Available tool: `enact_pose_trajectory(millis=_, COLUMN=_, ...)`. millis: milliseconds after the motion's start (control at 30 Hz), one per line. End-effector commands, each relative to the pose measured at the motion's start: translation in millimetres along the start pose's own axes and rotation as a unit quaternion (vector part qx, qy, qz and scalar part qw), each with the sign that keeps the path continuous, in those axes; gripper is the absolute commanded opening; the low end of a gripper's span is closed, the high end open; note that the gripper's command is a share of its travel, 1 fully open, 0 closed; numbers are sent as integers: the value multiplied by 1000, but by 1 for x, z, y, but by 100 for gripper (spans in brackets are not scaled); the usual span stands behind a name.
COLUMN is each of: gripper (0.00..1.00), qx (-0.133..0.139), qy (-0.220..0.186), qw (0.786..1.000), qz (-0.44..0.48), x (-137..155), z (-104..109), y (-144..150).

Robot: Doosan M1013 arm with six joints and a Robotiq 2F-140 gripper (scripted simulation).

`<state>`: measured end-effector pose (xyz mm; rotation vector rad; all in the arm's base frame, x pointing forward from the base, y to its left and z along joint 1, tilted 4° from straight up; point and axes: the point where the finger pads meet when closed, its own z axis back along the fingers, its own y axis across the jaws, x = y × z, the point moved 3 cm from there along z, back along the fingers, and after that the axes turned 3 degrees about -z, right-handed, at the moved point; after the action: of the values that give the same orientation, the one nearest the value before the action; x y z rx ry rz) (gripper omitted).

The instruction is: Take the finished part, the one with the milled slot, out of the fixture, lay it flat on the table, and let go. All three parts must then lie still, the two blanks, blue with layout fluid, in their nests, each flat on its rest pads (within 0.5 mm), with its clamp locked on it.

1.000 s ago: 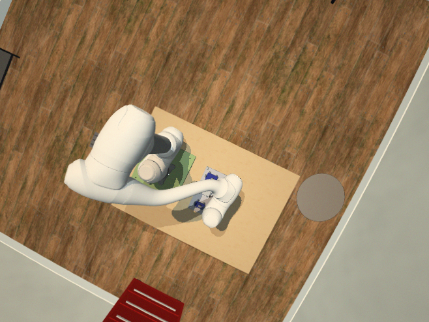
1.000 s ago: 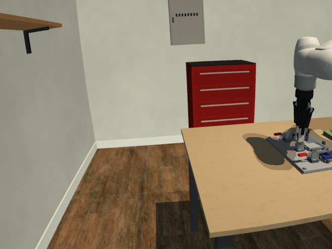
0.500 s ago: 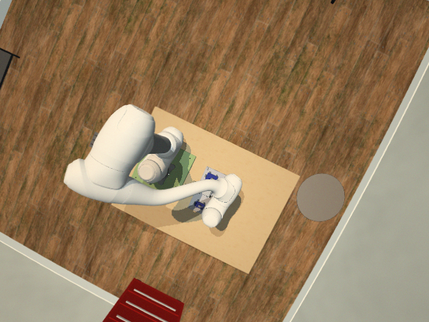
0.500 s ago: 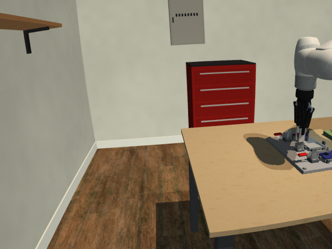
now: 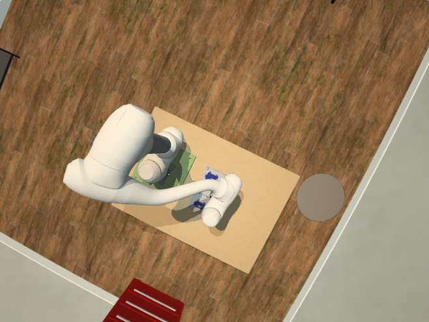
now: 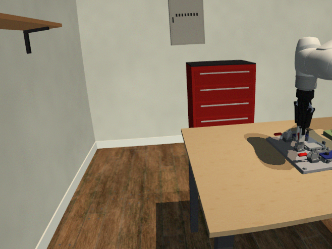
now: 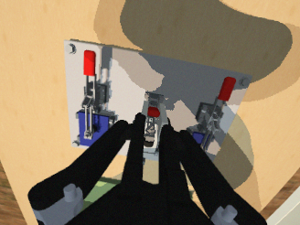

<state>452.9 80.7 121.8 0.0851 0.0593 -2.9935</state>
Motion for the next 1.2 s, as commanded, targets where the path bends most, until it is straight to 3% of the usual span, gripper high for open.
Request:
enact_pose_trajectory(millis=0, gripper=11, qx=0, qy=0, qw=1000, qz=0, x=0, z=0, y=0)
enact_pose_trajectory(millis=1067, gripper=11, qx=0, qy=0, qw=1000, qz=0, x=0, z=0, y=0)
enact_pose_trajectory(millis=1100, gripper=28, qx=0, qy=0, qw=1000, qz=0, x=0, z=0, y=0)
enact_pose_trajectory(millis=1167, gripper=28, qx=0, qy=0, qw=1000, qz=0, x=0, z=0, y=0)
